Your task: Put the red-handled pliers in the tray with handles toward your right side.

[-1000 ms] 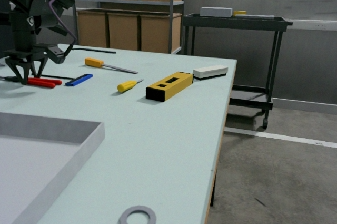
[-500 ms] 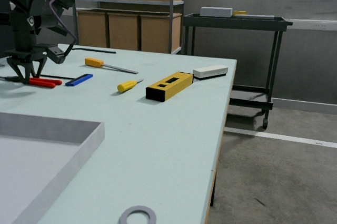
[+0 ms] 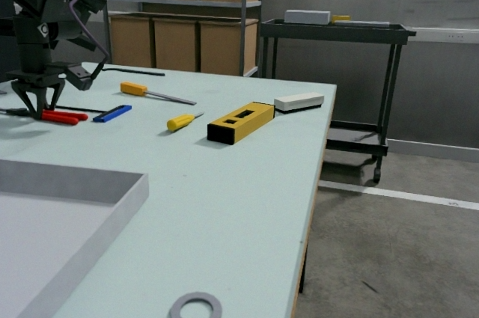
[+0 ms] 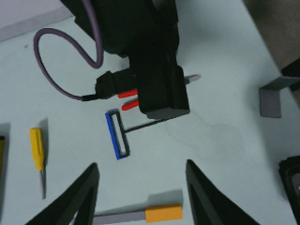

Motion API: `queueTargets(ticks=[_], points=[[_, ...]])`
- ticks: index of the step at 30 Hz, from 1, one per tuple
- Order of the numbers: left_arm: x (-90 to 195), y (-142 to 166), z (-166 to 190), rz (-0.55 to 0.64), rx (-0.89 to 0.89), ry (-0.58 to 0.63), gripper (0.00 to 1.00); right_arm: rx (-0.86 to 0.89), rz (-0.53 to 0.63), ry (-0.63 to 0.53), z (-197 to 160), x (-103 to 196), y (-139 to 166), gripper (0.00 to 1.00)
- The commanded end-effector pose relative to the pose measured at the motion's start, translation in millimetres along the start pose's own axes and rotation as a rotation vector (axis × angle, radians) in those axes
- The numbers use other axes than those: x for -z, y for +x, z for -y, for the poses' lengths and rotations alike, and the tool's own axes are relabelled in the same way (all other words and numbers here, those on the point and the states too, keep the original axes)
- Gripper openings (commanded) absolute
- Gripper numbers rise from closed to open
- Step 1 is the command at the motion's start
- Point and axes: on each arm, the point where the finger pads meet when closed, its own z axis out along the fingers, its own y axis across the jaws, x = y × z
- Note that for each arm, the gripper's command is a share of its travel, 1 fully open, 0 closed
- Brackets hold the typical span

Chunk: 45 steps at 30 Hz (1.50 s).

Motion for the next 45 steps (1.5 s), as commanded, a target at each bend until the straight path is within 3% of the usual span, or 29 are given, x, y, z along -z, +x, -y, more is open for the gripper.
queueTargets(ticks=[1, 2, 3, 11, 17, 23, 35, 40, 45], points=[[4.1, -3.8, 6.3, 0.022, -0.006, 0.017, 0.65, 0.0, 0.017, -0.017, -8.5, 19.5, -2.5, 0.11], [4.1, -3.8, 6.3, 0.022, -0.006, 0.017, 0.65, 0.0, 0.017, -0.017, -8.4, 23.6, -2.3, 0.23], [4.1, -3.8, 6.3, 0.022, -0.006, 0.017, 0.65, 0.0, 0.015, -0.018, -8.3, 28.9, -1.9, 0.28], [4.1, -3.8, 6.3, 0.022, -0.006, 0.017, 0.65, 0.0, 0.009, -0.018, -7.7, 55.0, -0.2, 0.28], [4.1, -3.8, 6.3, 0.022, -0.006, 0.017, 0.65, 0.001, -0.004, 0.058, 12.1, 71.1, 2.8, 0.28], [4.1, -3.8, 6.3, 0.022, -0.006, 0.017, 0.65, -0.068, 0.03, 0.009, 16.8, 77.4, -12.0, 0.28], [4.1, -3.8, 6.3, 0.022, -0.006, 0.017, 0.65, -0.383, 0.018, 0.017, 132.2, 81.9, -80.6, 0.28], [4.1, -3.8, 6.3, 0.022, -0.006, 0.017, 0.65, -0.458, -0.001, 0.01, 154.6, 81.7, -92.5, 0.28], [-4.0, -20.0, -35.1, 0.054, 0.021, -0.125, 0.65, -0.585, -0.023, -0.012, 187.3, 81.7, -113.5, 0.28]])
